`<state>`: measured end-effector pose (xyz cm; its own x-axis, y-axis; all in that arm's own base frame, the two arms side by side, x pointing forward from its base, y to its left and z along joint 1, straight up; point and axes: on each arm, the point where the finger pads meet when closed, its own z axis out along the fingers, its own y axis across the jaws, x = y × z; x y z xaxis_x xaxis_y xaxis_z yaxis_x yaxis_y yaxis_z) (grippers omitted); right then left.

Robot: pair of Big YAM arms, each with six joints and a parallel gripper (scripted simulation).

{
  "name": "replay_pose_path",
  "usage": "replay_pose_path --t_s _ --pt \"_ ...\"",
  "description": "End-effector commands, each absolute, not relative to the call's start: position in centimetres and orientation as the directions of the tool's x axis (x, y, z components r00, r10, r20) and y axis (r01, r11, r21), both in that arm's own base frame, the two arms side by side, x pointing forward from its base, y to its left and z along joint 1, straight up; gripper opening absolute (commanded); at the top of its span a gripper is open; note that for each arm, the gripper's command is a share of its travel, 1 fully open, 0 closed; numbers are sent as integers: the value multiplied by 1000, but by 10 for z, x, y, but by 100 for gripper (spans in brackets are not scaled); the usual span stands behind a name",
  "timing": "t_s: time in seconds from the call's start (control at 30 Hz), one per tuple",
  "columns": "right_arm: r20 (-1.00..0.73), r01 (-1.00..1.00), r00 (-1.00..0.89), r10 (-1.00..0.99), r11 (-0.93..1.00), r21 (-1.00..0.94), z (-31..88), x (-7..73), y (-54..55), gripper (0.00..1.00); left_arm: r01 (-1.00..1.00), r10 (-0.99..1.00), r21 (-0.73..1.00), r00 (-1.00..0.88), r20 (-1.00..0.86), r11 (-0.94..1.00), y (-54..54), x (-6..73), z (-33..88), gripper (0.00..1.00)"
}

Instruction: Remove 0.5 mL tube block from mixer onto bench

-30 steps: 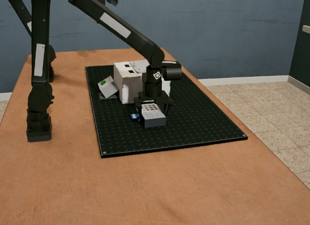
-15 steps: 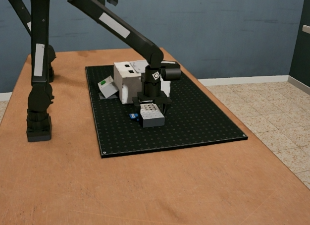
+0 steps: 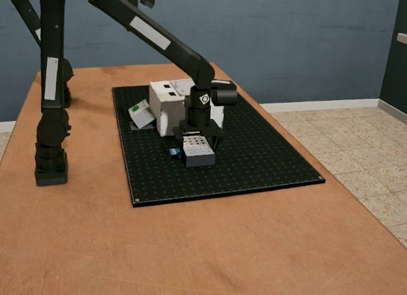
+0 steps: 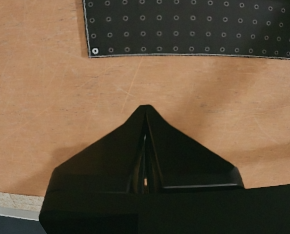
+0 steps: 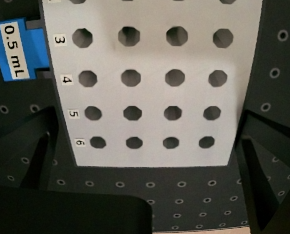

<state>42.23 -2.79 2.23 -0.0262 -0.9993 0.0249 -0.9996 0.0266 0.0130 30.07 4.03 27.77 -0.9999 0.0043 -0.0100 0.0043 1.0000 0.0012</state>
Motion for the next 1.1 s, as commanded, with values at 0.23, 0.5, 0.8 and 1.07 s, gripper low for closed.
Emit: replay_pose_path --t_s 0.23,0.5,0.8,1.07 --pt "28 -995 -42 -999 39 -91 54 459 -32 100 4 4 5 -999 -49 1000 43 311 297 0" --pt "28 -998 -40 -999 39 -41 54 440 -31 100 3 4 7 -998 -64 1000 43 314 303 0" --pt "28 -998 -39 -999 38 -52 75 445 -31 100 3 4 8 -997 -71 1000 43 315 306 0" --pt "29 -998 -38 -999 37 -42 61 445 -30 100 3 3 6 -998 -60 1000 43 313 301 0"
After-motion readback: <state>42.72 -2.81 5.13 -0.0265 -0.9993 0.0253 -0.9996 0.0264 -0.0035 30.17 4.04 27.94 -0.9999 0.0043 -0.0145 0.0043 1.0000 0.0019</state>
